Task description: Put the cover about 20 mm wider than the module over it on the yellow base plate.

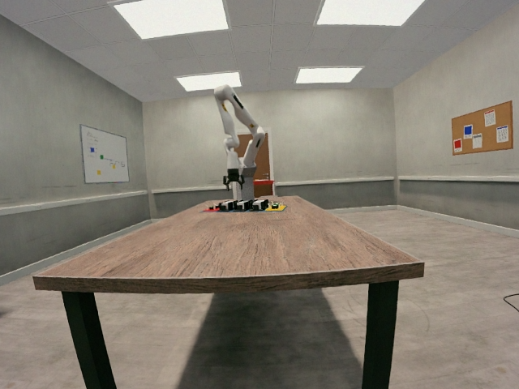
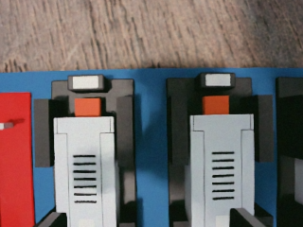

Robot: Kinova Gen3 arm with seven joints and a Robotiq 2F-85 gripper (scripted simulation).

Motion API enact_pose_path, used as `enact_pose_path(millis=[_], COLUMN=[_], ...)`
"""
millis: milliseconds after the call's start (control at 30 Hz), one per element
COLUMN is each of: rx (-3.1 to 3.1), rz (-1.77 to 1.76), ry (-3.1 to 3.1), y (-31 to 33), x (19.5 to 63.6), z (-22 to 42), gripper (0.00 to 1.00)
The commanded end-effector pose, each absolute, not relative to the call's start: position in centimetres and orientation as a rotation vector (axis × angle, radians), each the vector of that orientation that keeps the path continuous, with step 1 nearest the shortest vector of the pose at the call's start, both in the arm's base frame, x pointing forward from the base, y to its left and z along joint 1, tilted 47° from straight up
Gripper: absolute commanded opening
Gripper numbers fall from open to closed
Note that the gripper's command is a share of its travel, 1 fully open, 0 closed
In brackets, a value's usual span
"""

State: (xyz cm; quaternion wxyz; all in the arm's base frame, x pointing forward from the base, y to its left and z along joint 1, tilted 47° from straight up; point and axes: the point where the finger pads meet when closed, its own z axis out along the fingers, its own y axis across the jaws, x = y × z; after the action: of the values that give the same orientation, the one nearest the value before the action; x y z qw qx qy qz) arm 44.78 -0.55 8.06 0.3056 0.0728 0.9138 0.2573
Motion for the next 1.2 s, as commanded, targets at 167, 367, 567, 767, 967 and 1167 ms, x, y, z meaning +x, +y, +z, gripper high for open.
enact_pose_path(millis=[167,367,567,767,967,1167], rx=[0.192,0.192,0.192,0.192,0.192,0.192], rz=[0.681,0.681,0.681,0.681,0.681,0.681], ry=[2.419,2.419,2.419,2.419,2.419,2.419], y=[-2.1,-5.1,-5.6,-5.7,-5.9,-5.9], x=[44.9,45.0,45.0,45.0,45.1,45.1], z=[7.1,5.1,4.8,4.7,4.6,4.6], gripper=[1.00,1.00,1.00,1.00,1.00,1.00])
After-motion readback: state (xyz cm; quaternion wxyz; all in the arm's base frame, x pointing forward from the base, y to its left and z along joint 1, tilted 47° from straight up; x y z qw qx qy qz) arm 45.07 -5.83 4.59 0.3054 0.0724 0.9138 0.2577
